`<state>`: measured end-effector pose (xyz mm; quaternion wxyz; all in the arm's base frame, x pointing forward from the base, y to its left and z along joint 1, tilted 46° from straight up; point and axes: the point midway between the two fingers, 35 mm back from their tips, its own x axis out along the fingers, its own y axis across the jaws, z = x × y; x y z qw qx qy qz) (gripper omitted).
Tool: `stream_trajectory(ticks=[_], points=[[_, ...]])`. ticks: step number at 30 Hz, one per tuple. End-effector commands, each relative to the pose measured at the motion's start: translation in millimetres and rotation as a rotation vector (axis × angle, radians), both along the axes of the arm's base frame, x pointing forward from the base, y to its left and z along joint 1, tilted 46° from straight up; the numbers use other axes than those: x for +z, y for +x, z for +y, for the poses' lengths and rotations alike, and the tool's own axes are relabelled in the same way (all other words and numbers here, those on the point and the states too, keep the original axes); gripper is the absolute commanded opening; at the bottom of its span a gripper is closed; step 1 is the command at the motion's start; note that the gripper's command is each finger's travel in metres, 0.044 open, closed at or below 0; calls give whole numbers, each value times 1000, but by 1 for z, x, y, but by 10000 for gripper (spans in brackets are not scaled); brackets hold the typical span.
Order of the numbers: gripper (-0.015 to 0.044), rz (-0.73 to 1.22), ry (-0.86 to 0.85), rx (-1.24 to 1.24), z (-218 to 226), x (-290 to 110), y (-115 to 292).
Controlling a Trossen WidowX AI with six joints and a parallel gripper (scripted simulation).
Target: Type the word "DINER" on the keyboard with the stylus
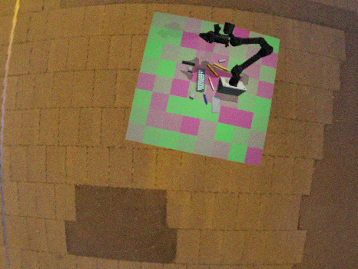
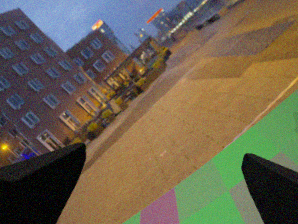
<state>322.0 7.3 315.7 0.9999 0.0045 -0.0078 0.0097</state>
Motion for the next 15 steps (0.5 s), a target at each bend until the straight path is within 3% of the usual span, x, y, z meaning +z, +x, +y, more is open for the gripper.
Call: stream_trajectory(ticks=[1,9,15], points=[[414,10,2,-2,0,-3,1],[204,470,18,-110,8,-121,40],[46,845,-80,-233,13,-222,33]])
